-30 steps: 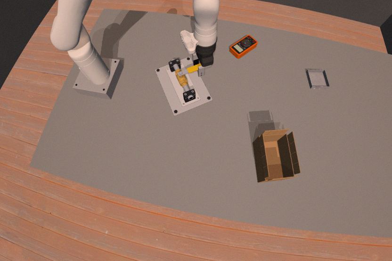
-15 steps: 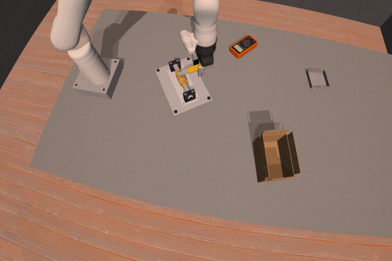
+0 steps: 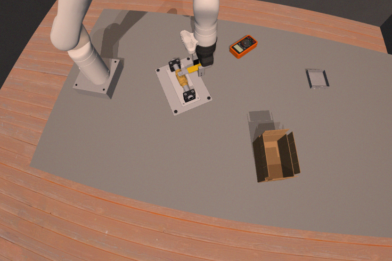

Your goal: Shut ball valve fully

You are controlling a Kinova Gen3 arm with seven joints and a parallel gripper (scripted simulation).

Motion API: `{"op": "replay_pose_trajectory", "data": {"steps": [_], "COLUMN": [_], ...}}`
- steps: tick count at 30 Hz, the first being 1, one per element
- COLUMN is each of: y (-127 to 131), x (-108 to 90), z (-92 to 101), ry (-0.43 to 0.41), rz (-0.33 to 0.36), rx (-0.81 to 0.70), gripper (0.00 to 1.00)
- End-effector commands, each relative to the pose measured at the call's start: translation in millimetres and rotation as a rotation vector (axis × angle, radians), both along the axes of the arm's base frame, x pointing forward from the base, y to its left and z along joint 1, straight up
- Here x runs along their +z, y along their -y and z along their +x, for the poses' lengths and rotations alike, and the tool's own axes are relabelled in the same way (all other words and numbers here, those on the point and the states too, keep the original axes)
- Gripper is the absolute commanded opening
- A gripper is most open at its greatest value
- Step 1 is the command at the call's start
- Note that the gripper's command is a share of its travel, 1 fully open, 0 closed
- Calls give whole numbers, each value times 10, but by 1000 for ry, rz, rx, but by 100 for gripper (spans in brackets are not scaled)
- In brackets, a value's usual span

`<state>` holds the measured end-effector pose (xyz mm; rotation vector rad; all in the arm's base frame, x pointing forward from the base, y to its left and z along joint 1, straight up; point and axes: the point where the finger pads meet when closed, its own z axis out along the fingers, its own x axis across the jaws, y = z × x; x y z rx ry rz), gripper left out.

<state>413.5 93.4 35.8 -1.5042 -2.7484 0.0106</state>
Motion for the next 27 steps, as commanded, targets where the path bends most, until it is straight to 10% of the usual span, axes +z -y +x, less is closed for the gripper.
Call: {"op": "replay_pose_trajectory", "data": {"steps": [1, 27], "y": [9, -2], "x": [8, 617], "z": [21, 32], "ry": [5, 7], "rz": [2, 5], "rx": [-14, -13], "gripper": [100, 100]}}
